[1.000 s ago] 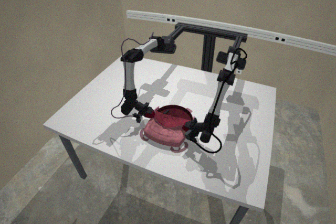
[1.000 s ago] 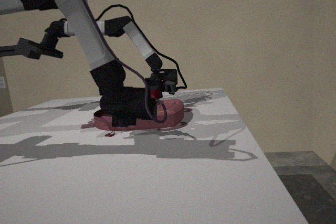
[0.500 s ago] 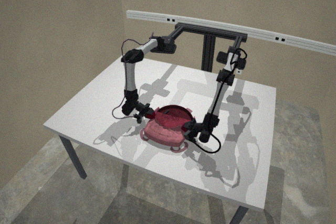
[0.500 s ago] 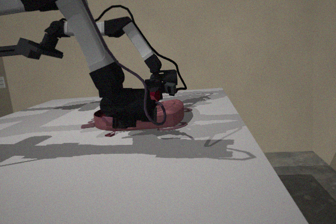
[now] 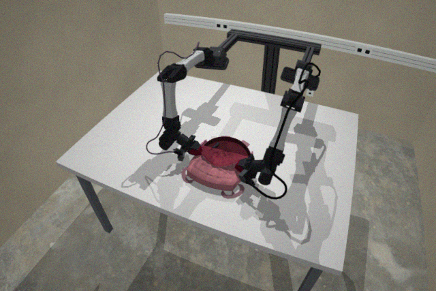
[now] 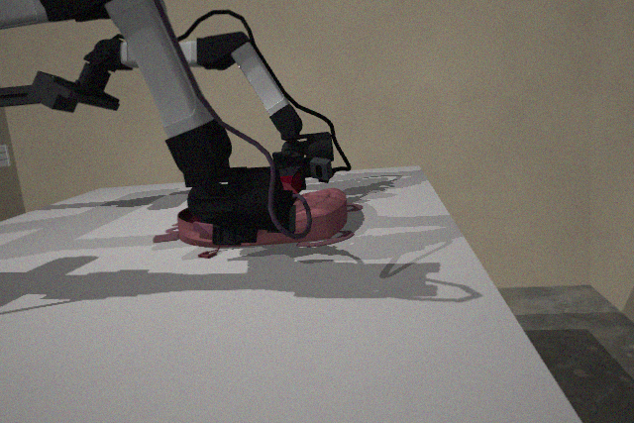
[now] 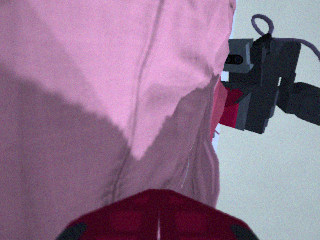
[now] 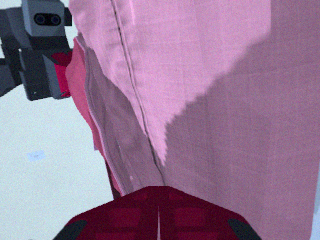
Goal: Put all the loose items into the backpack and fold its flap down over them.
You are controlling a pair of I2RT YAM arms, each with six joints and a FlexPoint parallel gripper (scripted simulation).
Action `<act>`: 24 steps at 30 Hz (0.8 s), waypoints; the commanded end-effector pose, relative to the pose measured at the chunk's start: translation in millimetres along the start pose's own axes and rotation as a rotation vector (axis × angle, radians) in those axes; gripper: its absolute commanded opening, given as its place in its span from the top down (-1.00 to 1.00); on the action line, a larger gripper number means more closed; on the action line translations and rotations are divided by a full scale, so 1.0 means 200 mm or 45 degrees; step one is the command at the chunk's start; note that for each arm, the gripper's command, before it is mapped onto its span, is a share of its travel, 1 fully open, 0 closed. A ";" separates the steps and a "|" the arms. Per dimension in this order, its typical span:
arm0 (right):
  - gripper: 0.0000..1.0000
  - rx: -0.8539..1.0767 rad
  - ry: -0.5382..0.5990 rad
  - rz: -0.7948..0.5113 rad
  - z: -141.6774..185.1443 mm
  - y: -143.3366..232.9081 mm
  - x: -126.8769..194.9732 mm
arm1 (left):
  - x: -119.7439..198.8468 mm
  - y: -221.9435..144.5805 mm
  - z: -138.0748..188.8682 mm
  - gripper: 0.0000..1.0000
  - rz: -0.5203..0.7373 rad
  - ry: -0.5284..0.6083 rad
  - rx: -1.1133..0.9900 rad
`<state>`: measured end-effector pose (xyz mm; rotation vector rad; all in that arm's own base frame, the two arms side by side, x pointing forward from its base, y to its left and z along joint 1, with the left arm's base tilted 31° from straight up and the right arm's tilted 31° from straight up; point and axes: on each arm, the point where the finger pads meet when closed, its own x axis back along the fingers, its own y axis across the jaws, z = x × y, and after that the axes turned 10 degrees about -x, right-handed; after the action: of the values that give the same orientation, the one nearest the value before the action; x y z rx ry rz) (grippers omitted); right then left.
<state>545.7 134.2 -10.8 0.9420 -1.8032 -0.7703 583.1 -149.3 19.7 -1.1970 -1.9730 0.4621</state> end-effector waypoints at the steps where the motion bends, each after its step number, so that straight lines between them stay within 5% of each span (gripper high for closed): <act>1: 1.00 0.018 0.075 -0.020 0.10 0.04 -0.20 | -0.16 -0.15 0.01 1.00 0.022 0.059 -0.045; 24: 1.00 0.014 0.077 -0.023 0.11 0.04 -0.20 | -0.16 -0.14 0.04 1.00 0.021 0.072 -0.027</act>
<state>545.9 134.3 -11.2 0.9457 -1.8071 -0.7717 582.6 -149.2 20.4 -1.1969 -1.9772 0.4596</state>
